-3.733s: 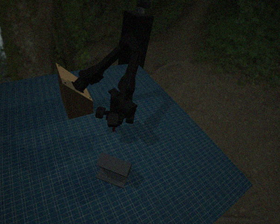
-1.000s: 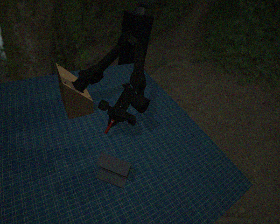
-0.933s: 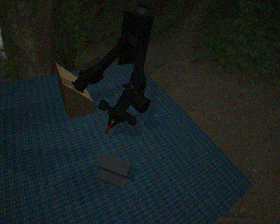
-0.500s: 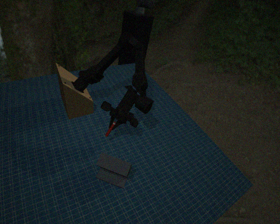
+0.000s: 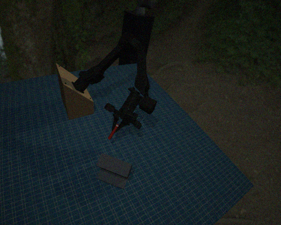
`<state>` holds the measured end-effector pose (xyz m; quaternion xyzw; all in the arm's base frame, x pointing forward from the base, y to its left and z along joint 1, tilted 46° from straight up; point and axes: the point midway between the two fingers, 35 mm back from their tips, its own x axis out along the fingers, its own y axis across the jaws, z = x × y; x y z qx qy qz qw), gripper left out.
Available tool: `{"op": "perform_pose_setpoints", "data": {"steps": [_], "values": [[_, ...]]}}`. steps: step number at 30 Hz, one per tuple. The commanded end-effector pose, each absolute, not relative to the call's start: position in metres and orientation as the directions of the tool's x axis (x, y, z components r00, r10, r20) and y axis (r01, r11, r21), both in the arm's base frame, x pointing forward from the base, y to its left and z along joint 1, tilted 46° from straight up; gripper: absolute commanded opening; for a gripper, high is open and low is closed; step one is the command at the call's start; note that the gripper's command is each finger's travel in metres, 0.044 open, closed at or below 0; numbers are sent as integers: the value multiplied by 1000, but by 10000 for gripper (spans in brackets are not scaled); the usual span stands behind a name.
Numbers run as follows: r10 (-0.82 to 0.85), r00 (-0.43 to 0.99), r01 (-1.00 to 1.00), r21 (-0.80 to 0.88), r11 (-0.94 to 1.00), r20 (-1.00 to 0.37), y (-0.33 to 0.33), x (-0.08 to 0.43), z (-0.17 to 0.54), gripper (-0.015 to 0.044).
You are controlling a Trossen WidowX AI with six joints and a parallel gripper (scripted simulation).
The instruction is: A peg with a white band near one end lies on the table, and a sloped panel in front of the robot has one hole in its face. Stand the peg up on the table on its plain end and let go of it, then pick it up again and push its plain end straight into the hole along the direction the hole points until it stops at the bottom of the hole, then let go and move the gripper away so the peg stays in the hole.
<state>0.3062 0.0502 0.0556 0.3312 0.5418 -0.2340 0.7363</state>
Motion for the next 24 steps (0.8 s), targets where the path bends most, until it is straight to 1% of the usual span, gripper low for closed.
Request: {"op": "perform_pose_setpoints", "data": {"steps": [1,24], "values": [[-22,336,711,238,662,-942,51,312,59,0],[-170,479,732,286,618,-861,61,333,78,0]]}}
